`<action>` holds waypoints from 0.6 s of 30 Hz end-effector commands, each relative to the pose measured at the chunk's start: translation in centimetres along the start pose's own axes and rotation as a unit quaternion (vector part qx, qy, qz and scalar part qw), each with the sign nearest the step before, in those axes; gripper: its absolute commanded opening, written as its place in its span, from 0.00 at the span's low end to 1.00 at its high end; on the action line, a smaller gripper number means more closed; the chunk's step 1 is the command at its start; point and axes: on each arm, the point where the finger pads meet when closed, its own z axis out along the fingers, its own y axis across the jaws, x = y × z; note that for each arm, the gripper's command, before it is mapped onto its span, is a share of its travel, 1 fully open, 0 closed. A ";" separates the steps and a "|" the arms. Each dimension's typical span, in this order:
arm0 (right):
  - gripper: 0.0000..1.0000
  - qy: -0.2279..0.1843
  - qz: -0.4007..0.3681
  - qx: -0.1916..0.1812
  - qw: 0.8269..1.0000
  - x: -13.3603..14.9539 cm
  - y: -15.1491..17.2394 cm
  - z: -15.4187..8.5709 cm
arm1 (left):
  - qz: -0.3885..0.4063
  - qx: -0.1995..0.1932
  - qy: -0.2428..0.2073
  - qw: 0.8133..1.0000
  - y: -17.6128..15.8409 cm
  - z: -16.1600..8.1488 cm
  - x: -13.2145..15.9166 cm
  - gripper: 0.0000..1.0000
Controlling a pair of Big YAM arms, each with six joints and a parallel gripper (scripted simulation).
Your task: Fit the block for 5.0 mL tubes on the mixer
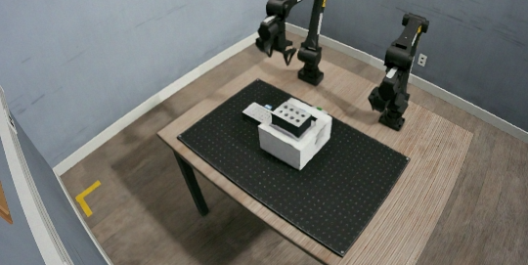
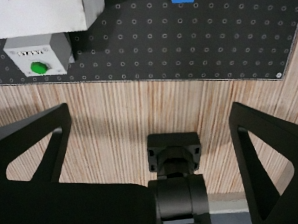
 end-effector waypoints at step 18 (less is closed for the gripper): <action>1.00 0.013 -0.018 0.000 1.000 4.4 -7.3 0.6 | -0.005 -0.003 -0.028 1.000 0.4 -1.6 -1.3 1.00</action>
